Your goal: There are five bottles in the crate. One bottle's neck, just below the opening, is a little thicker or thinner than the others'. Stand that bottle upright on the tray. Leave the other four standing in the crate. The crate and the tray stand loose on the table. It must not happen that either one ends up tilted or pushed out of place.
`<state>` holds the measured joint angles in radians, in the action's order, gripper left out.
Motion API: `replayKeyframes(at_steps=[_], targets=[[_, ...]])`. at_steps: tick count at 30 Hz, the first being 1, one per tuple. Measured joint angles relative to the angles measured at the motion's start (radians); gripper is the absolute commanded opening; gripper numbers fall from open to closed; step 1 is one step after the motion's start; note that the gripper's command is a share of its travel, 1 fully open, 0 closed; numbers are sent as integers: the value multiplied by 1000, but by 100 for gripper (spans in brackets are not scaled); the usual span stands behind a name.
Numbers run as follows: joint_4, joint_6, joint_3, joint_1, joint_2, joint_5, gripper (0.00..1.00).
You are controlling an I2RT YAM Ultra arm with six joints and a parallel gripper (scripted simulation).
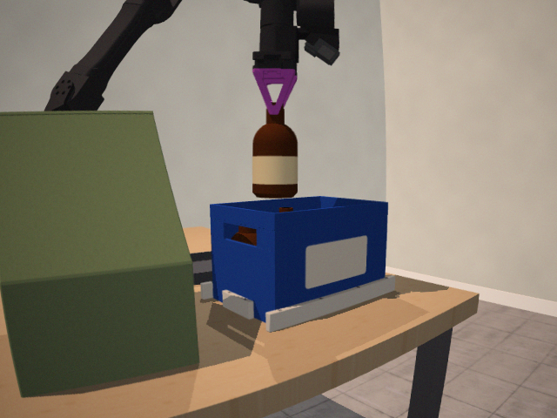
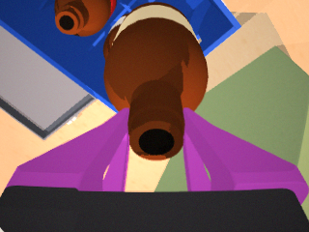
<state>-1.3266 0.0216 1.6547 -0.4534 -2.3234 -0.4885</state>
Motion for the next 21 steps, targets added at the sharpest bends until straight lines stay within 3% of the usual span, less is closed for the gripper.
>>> replayKeyframes(at_steps=[21], targets=[[-2, -66, -32, 68, 71, -27, 0]])
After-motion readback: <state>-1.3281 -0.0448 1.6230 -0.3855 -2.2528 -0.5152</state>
